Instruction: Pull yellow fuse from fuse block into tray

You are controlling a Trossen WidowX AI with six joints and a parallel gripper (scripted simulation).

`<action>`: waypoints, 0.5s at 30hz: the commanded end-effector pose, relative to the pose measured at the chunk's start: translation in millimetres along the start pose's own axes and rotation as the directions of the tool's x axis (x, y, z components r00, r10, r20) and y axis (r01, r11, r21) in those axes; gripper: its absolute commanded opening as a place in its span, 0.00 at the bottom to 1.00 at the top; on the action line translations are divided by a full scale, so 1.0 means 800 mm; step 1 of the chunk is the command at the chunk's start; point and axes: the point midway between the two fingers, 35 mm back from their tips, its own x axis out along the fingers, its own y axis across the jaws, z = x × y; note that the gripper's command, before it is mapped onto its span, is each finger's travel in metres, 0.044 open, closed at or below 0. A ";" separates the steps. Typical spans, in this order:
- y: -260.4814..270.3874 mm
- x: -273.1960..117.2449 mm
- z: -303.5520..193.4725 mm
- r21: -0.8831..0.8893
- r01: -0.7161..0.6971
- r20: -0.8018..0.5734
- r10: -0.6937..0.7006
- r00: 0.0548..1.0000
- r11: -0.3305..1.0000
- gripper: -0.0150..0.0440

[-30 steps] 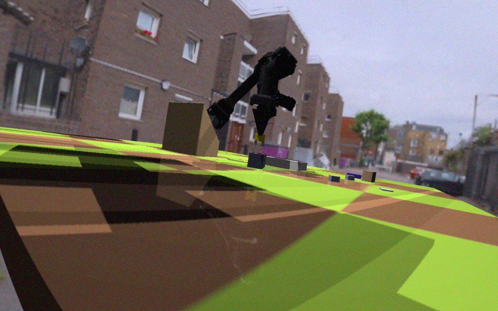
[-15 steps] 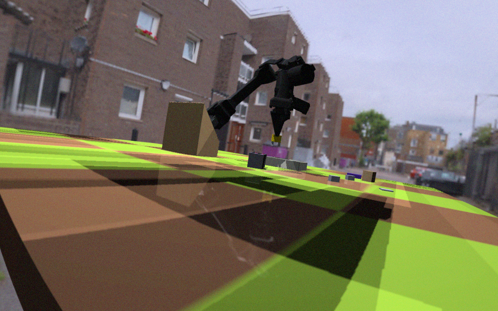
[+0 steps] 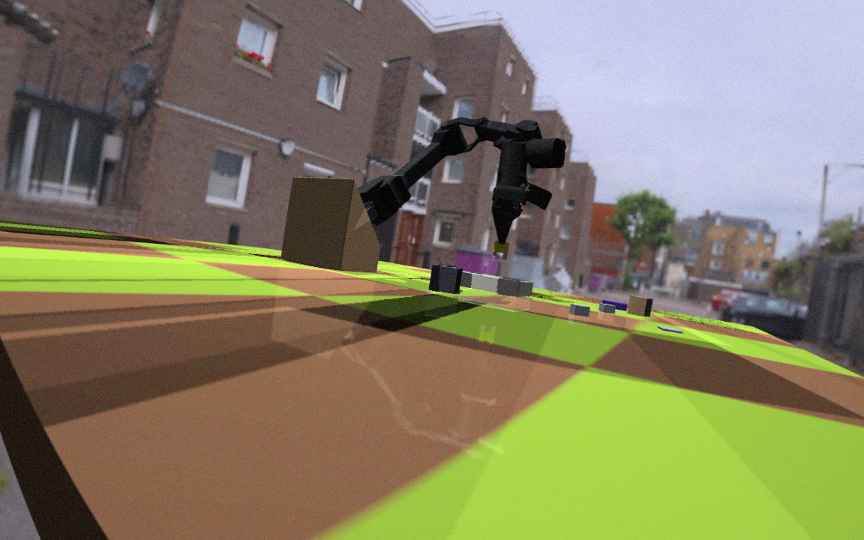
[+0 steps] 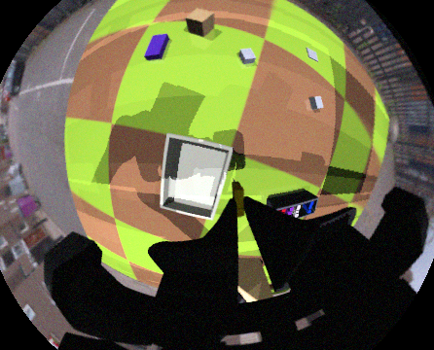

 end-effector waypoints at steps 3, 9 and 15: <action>0.060 0.001 0.005 0.005 -0.024 0.001 0.024 1.000 1.000 0.25; 0.073 0.001 0.005 0.004 -0.030 0.001 0.030 1.000 1.000 0.25; 0.073 0.008 0.005 0.004 -0.030 0.001 0.030 1.000 1.000 0.25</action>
